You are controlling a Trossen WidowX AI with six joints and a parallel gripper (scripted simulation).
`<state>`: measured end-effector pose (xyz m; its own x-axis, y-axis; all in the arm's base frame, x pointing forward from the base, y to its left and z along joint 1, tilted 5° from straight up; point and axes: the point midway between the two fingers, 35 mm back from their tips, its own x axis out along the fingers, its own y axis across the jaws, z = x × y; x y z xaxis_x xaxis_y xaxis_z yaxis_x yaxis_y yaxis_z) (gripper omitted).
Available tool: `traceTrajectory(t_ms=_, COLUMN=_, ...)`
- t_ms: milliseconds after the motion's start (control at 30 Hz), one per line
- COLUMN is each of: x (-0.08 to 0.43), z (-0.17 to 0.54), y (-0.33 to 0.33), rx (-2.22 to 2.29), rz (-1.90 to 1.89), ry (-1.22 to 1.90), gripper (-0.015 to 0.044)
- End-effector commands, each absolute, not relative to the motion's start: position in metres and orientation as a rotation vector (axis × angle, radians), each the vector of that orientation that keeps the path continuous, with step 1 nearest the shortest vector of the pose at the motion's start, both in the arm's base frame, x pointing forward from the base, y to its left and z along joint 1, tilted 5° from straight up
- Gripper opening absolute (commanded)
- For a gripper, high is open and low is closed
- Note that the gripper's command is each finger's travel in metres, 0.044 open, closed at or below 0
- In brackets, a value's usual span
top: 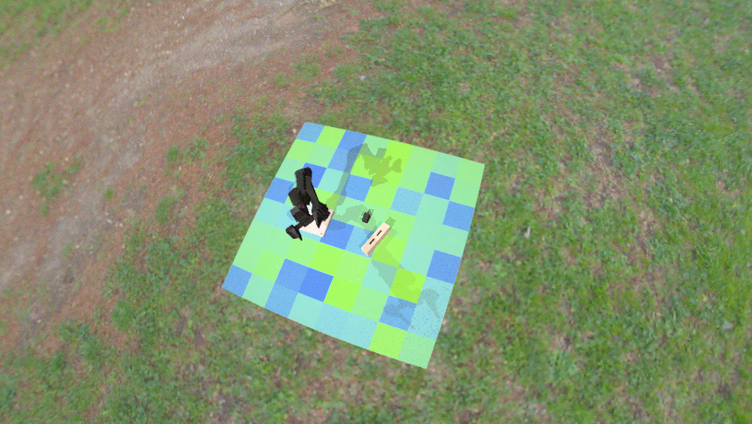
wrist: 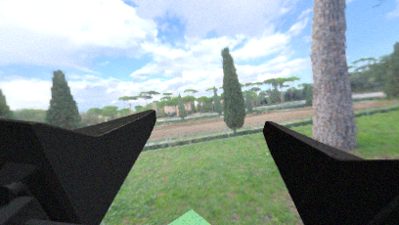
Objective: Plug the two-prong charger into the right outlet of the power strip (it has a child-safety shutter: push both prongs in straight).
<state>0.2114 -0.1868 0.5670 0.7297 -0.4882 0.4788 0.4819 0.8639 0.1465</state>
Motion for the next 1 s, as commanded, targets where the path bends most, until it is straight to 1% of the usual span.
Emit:
traceTrajectory(t_ms=0, x=0.235, z=0.543, y=-0.191, rx=0.016, rz=-0.528, ry=-0.430, gripper=0.0440)
traceTrajectory(t_ms=467, x=0.298, z=0.476, y=-0.177, rx=-0.025, rz=-0.442, ry=-0.154, gripper=0.0440)
traceTrajectory(t_ms=967, x=0.350, z=0.398, y=-0.138, rx=-0.128, rz=-0.300, ry=0.145, gripper=0.0440)
